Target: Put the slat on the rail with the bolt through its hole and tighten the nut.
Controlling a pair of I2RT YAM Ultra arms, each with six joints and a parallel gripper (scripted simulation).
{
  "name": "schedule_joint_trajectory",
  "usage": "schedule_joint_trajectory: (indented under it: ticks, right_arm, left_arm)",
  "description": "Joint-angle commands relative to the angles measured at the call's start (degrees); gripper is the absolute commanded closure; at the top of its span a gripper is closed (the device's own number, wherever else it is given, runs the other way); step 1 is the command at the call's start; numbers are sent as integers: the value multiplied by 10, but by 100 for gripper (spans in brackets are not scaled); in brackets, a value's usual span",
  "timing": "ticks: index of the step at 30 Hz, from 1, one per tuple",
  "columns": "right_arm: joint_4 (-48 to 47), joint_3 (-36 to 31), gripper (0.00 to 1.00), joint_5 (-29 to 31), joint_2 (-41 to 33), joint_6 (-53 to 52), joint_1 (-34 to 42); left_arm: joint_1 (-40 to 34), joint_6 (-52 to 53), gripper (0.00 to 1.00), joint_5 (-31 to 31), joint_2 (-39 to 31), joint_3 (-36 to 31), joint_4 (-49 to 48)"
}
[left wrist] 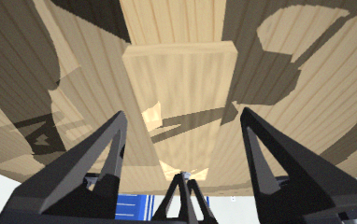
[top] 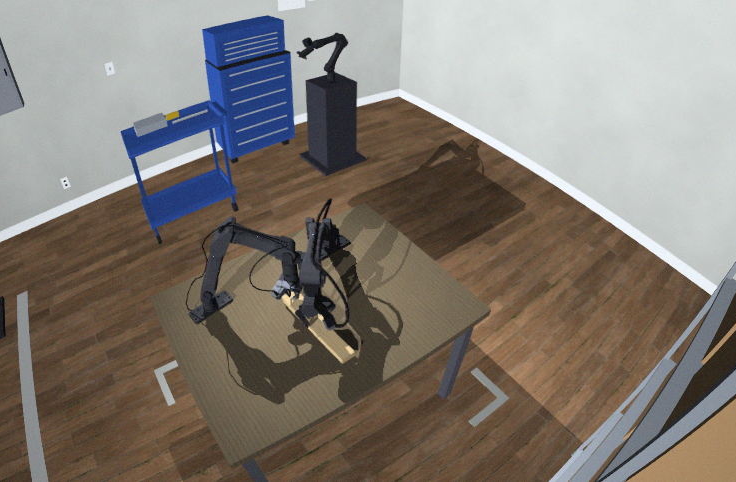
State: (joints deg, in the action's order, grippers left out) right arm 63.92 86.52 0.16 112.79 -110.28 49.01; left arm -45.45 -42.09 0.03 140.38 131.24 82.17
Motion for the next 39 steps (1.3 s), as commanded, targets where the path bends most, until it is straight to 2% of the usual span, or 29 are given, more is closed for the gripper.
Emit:
schedule_joint_trajectory:
  ticks: [1,30,32,33,39]
  right_arm:
    - [0,2,66,0,-4,0,0]
    - [0,2,66,0,-4,0,0]
    - [0,2,66,0,-4,0,0]
    - [0,2,66,0,-4,0,0]
    - [0,2,66,0,-4,0,0]
  left_arm:
    - [3,-6,0,0,-13,-9,-17]
    - [3,-6,0,0,-17,-54,-58]
    - [1,-3,23,0,-11,-49,-51]
    - [1,-2,28,0,-8,-47,-47]
    - [0,0,28,0,-5,-44,-44]
